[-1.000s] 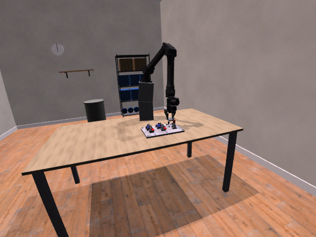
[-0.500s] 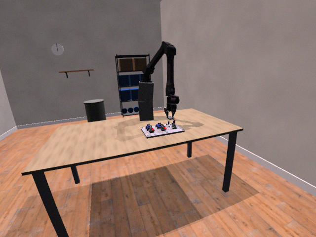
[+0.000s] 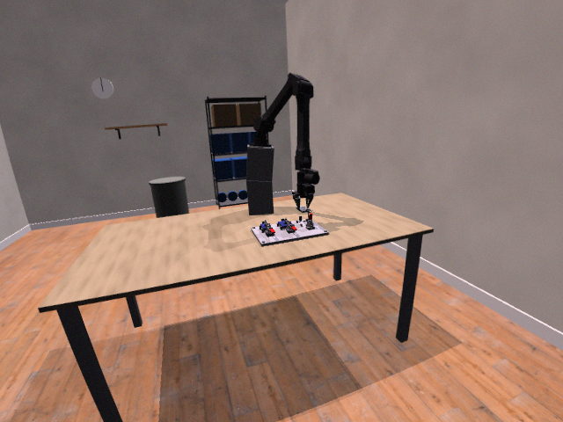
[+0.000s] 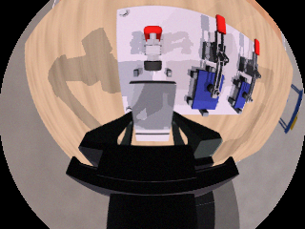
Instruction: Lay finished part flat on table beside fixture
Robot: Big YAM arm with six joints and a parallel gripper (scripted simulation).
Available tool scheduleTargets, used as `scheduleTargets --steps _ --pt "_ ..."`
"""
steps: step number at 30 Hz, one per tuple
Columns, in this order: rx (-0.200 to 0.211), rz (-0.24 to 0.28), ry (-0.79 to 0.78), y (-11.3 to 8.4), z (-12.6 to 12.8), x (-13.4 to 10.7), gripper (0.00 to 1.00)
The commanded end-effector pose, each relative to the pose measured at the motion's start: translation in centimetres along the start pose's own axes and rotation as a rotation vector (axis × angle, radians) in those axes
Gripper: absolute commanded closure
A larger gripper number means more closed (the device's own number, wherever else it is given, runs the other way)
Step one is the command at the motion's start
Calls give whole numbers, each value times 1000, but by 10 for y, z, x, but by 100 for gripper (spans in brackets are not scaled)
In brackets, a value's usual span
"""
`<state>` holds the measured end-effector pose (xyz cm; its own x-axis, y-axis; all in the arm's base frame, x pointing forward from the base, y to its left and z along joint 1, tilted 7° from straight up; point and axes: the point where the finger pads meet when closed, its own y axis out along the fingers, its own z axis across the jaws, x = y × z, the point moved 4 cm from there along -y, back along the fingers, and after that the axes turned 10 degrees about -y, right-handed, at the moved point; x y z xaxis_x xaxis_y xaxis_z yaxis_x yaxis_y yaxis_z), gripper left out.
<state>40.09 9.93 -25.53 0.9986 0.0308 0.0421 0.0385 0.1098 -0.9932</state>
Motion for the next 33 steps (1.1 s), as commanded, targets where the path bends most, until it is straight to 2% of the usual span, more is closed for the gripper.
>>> scheduleTargets --steps 1,33 --pt "5 -16 -3 -11 -2 8 100" --pt "7 -17 1 -12 -4 8 100"
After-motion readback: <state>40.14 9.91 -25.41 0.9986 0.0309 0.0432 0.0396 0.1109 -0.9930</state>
